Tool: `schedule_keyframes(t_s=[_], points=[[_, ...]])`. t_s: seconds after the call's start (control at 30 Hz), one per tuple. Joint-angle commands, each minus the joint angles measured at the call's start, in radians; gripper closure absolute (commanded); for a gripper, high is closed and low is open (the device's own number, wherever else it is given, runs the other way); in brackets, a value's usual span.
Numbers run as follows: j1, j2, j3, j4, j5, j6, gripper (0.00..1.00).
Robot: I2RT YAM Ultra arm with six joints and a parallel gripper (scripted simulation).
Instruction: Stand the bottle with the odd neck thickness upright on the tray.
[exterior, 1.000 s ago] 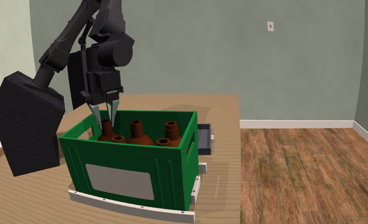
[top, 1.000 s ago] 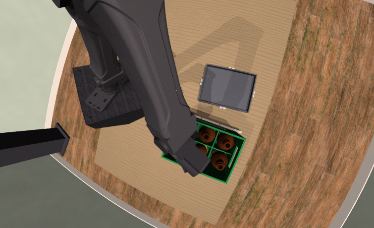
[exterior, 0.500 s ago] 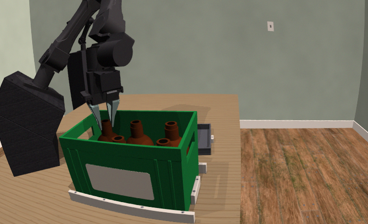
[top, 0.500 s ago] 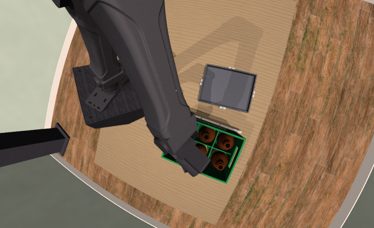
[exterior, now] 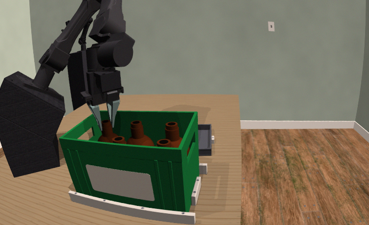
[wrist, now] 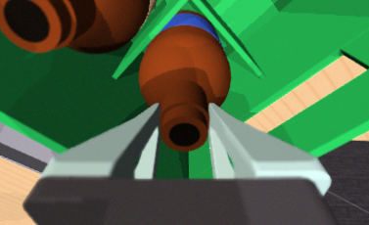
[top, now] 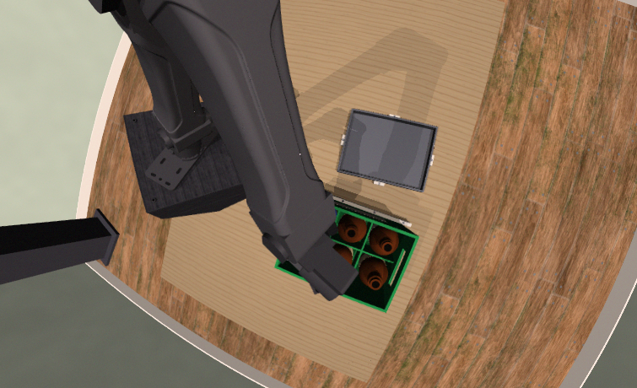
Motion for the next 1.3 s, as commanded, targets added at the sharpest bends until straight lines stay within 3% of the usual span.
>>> schedule_keyframes(t_s=[0.0,0.4,0.43,1.27], points=[[-0.007,0.013,-0.01,0.005,0.004,0.003,1.0],[-0.007,0.013,-0.01,0.005,0.004,0.003,1.0],[-0.007,0.013,-0.01,0.005,0.004,0.003,0.39],[-0.008,0.013,-0.01,0.005,0.004,0.003,0.39]])
